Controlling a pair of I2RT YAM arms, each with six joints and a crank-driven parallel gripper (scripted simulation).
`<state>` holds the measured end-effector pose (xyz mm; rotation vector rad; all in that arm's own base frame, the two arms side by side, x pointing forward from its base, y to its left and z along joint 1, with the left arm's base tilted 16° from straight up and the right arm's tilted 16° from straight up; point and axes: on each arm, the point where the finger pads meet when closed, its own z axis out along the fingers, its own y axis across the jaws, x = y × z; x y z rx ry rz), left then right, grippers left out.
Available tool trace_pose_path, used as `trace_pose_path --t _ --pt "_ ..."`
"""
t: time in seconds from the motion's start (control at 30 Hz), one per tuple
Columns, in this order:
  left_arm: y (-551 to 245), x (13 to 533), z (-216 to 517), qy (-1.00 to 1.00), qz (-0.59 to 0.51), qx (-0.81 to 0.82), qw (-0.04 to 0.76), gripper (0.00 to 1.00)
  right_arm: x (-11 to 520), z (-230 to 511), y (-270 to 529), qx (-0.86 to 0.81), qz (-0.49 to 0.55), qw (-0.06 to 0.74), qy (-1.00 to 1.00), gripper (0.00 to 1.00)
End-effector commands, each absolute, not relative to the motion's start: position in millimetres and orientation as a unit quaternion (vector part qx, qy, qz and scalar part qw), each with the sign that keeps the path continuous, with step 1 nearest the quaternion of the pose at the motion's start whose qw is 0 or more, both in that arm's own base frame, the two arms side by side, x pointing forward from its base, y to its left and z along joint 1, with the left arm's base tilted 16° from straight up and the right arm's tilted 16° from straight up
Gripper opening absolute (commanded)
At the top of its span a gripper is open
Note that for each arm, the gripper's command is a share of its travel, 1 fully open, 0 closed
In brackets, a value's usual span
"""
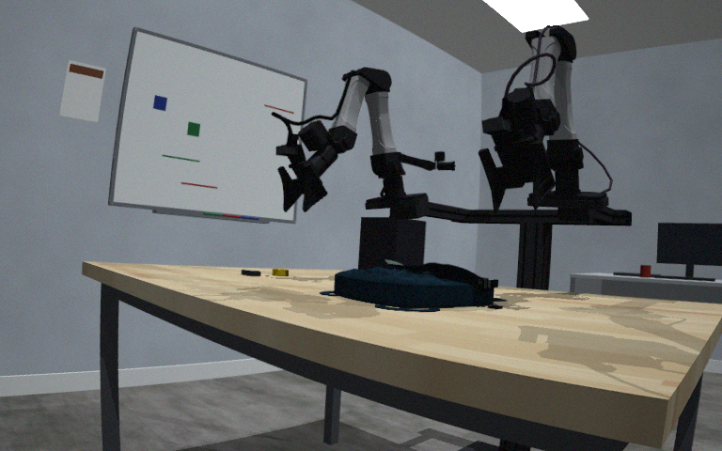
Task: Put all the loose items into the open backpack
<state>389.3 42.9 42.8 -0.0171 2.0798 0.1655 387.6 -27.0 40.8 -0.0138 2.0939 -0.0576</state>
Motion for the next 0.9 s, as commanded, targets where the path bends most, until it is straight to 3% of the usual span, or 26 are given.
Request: trace_pose_path --t 0.0,0.17,0.2,0.87 --pt "26 393 43 0.867 0.017 -0.003 0.498 0.9 391 46 -25 -0.008 -0.023 0.506 0.862 0.9" --pt "19 394 48 0.863 0.014 0.002 0.504 0.9 391 46 -25 -0.008 -0.023 0.507 0.862 0.9" --pt "24 390 43 0.865 0.021 0.0 0.501 0.9 382 29 -35 -0.024 -0.019 0.496 0.868 0.85" --pt "28 394 48 0.863 0.02 0.001 0.505 0.9 320 -86 -202 -0.252 0.036 0.451 0.855 0.85"
